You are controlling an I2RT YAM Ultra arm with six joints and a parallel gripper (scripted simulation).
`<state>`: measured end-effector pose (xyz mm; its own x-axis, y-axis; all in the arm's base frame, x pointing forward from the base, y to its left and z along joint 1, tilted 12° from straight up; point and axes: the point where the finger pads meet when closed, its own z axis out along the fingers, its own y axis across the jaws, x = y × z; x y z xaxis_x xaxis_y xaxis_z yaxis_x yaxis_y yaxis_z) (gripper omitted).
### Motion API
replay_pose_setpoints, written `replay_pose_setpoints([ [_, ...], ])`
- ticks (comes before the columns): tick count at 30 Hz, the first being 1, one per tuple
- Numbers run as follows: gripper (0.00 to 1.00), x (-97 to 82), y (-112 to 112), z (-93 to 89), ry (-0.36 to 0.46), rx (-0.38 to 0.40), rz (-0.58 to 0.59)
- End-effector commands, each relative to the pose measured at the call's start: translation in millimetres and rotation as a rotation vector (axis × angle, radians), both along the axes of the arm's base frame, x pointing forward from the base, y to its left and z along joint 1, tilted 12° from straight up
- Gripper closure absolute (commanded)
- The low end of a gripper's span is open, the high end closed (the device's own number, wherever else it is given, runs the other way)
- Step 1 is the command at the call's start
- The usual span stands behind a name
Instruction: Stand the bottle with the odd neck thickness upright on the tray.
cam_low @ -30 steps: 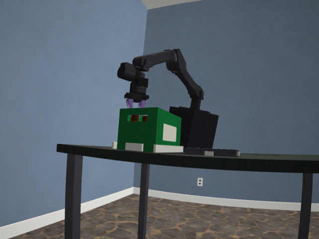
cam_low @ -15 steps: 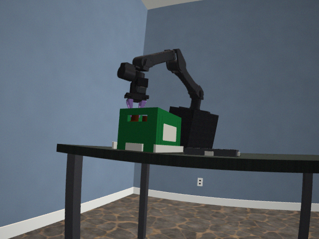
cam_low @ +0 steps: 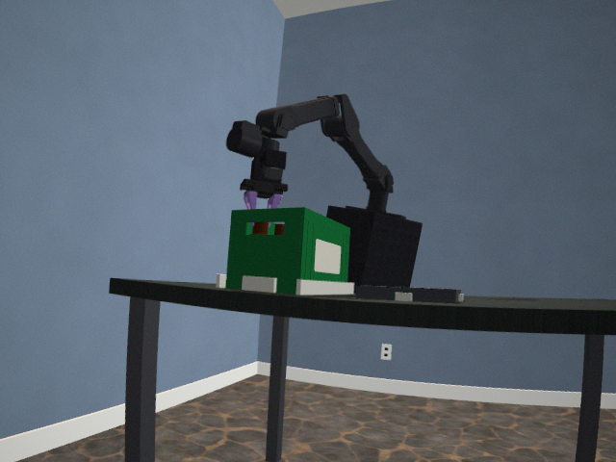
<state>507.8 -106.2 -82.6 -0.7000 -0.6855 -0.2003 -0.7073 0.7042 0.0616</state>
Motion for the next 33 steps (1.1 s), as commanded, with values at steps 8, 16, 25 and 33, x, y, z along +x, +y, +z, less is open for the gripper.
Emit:
replay_pose_setpoints([
  [8, 0.39, 0.8, 2.3, -1.0, -0.010, 0.009, -0.002],
  [16, 0.39, 0.6, 1.6, -1.0, -0.010, 0.009, -0.004],
  [25, 0.39, 0.6, 1.6, -1.0, -0.010, 0.009, -0.004],
  [33, 0.39, 0.6, 1.6, -1.0, -0.010, 0.009, -0.004],
])
